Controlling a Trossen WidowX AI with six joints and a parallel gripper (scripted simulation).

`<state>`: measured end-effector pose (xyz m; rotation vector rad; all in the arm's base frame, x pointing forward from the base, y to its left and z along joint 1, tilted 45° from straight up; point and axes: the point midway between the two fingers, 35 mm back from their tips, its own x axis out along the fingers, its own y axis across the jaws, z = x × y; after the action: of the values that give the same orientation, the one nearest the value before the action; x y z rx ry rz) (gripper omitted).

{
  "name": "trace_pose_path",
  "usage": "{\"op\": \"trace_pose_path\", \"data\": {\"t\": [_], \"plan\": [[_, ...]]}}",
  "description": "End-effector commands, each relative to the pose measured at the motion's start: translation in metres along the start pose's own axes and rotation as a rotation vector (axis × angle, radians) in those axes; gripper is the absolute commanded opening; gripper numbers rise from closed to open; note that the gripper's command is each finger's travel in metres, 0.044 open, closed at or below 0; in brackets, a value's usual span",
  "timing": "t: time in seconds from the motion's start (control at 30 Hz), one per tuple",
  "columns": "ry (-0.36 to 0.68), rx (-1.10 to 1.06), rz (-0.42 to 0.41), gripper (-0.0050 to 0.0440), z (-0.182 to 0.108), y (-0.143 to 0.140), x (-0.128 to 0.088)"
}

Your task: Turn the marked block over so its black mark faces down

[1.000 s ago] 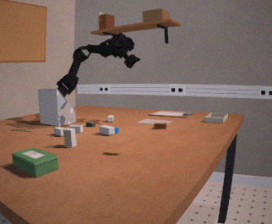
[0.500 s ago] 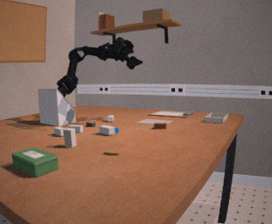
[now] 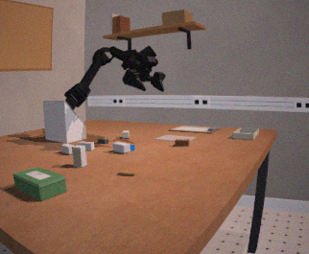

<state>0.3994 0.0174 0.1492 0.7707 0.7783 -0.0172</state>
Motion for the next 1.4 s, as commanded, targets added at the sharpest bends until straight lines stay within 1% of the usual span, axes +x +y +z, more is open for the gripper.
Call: {"op": "trace_pose_path", "data": {"t": [0.0, 0.03, 0.1, 0.33, 0.47, 0.6, 0.67, 0.87, 1.07, 1.17, 1.37], "plan": [[0.149, 0.176, -0.037, 0.0440, -0.004, -0.012, 0.026], [0.186, 0.229, -0.054, 0.0440, -0.009, -0.017, 0.032], [0.186, 0.229, -0.054, 0.0440, -0.009, -0.017, 0.032], [0.404, 0.574, -0.179, 0.0440, -0.039, -0.051, 0.068], [0.504, 0.753, -0.256, 0.0440, -0.055, -0.066, 0.083], [0.582, 0.908, -0.328, 0.0440, -0.070, -0.080, 0.093], [0.582, 0.908, -0.328, 0.0440, -0.070, -0.080, 0.093], [0.669, 1.095, -0.423, 0.0440, -0.087, -0.095, 0.104], [0.725, 1.226, -0.495, 0.0440, -0.099, -0.105, 0.111], [0.743, 1.272, -0.521, 0.0440, -0.103, -0.108, 0.113], [0.760, 1.315, -0.546, 0.0440, -0.107, -0.112, 0.115]]}}
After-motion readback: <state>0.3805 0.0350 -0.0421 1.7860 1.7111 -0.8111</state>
